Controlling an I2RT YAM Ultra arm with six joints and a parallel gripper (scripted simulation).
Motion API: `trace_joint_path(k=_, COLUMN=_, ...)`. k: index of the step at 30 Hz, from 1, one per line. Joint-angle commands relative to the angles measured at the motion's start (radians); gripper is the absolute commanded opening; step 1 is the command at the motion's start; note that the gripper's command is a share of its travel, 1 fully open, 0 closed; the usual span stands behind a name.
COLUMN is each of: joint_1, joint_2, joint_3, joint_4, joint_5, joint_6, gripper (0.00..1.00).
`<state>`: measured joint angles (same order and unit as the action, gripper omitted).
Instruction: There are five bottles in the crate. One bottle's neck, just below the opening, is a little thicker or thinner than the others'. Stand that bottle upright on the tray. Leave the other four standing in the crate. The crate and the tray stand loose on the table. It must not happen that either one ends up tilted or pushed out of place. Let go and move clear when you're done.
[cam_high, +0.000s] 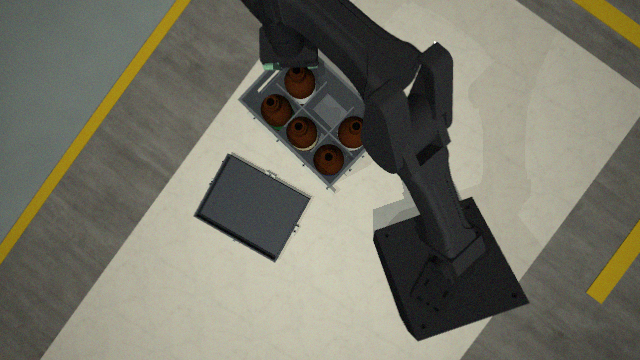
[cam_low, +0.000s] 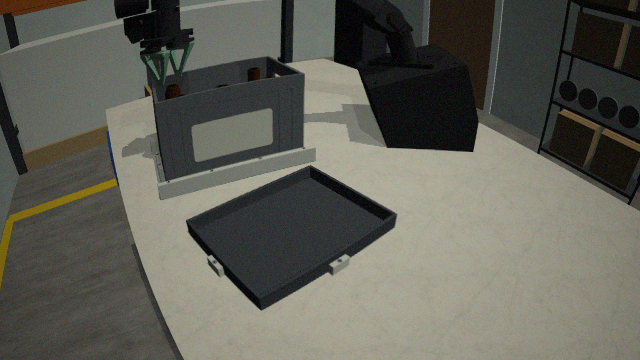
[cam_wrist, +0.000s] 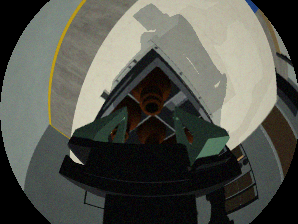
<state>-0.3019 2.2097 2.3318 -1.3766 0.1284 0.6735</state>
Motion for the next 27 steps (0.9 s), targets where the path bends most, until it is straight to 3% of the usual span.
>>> trace_joint_path(k=1, joint_1=0.006, joint_2=-0.037, joint_3=0.007, joint_4=0.022, joint_5=0.004, joint_6=0.0, gripper=0.61)
trace_joint_path(k=5, joint_1=0.003, joint_2=-0.035, joint_3=-0.024, joint_4=0.029, joint_5=0.003, joint_6=-0.002, gripper=0.61)
trace_joint_path(k=8, joint_1=0.002, joint_2=-0.041, joint_3=0.005, joint_4=0.037, joint_5=0.003, joint_6=-0.003, gripper=0.61)
trace_joint_path(k=10, joint_1=0.0, joint_2=-0.035, joint_3=-0.033, joint_4=0.039, joint_5=0.003, joint_6=-0.004, gripper=0.61)
trace_joint_path(k=22, joint_1=-0.005, joint_2=-0.035, joint_3=-0.077, joint_4=0.083, joint_5=0.001, joint_6=-0.009, gripper=0.61)
trace_joint_path(k=25, joint_1=-0.006, joint_2=-0.041, joint_3=-0.053, joint_4=0.091, joint_5=0.001, joint_6=-0.008, gripper=0.61)
trace_joint_path(k=27, joint_1=-0.008, joint_2=-0.035, joint_3=-0.088, joint_4=0.094, joint_5=0.001, joint_6=-0.009, gripper=0.61)
